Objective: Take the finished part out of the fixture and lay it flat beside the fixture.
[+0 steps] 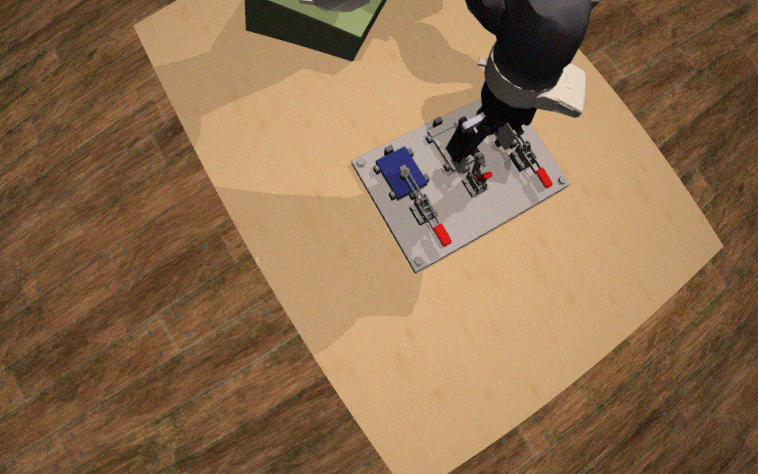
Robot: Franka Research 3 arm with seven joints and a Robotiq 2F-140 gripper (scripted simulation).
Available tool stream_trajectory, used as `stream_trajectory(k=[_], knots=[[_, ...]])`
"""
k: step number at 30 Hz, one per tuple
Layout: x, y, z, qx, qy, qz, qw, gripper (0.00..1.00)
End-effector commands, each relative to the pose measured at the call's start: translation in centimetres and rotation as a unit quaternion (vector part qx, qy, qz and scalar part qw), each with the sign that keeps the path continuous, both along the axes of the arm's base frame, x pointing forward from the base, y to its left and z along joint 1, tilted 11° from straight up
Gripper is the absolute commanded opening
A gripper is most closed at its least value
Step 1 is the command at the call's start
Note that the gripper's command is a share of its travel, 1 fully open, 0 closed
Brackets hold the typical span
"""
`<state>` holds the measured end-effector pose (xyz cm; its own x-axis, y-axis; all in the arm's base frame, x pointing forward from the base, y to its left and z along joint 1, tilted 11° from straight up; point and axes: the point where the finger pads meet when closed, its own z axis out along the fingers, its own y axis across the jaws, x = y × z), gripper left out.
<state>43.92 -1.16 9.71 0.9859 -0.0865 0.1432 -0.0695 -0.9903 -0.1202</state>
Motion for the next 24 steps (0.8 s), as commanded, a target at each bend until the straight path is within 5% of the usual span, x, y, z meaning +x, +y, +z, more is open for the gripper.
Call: stream_trajectory(k=[1,24], knots=[[-0.3,0.0,0.1,0.000,-0.003,-0.001,1.000,0.58],[-5.9,0.4,-0.8,0.000,-0.003,-0.001,1.000,0.58]])
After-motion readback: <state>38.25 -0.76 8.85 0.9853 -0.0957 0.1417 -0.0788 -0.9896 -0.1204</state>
